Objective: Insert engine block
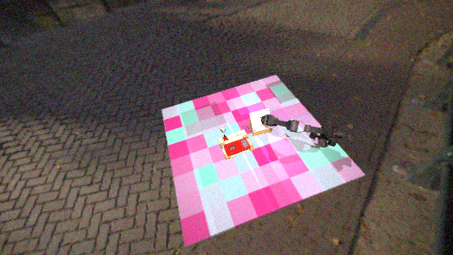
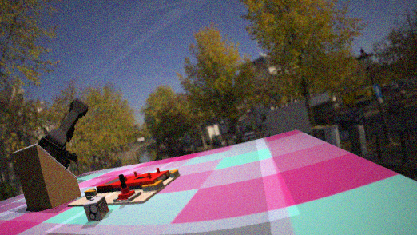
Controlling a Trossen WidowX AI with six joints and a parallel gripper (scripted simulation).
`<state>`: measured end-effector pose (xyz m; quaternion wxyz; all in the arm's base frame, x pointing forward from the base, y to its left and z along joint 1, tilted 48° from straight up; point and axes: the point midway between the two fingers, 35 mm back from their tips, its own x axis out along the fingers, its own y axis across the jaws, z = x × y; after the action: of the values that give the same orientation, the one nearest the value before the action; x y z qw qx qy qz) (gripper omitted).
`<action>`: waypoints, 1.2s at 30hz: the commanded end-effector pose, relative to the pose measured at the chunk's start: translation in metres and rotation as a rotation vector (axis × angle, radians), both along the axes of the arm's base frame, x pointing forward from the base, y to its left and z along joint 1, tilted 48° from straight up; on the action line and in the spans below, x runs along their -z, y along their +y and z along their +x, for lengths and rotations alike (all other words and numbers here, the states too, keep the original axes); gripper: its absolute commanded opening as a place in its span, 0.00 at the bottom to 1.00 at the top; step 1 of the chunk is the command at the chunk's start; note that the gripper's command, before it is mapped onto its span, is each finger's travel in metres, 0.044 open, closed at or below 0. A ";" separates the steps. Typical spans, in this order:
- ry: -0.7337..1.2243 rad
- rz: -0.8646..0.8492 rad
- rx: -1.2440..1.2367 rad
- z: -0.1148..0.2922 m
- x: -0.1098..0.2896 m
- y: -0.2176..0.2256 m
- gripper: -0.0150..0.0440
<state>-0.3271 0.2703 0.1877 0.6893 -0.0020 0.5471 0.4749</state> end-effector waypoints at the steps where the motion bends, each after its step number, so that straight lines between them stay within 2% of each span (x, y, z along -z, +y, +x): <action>1: -0.005 -0.001 -0.024 0.007 -0.006 0.008 1.00; 17: -0.057 0.061 -0.172 0.059 -0.046 0.053 1.00; 36: -0.108 0.130 -0.244 0.098 -0.072 0.076 1.00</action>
<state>-0.2356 0.3424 0.2561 0.6552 -0.0492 0.4779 0.5830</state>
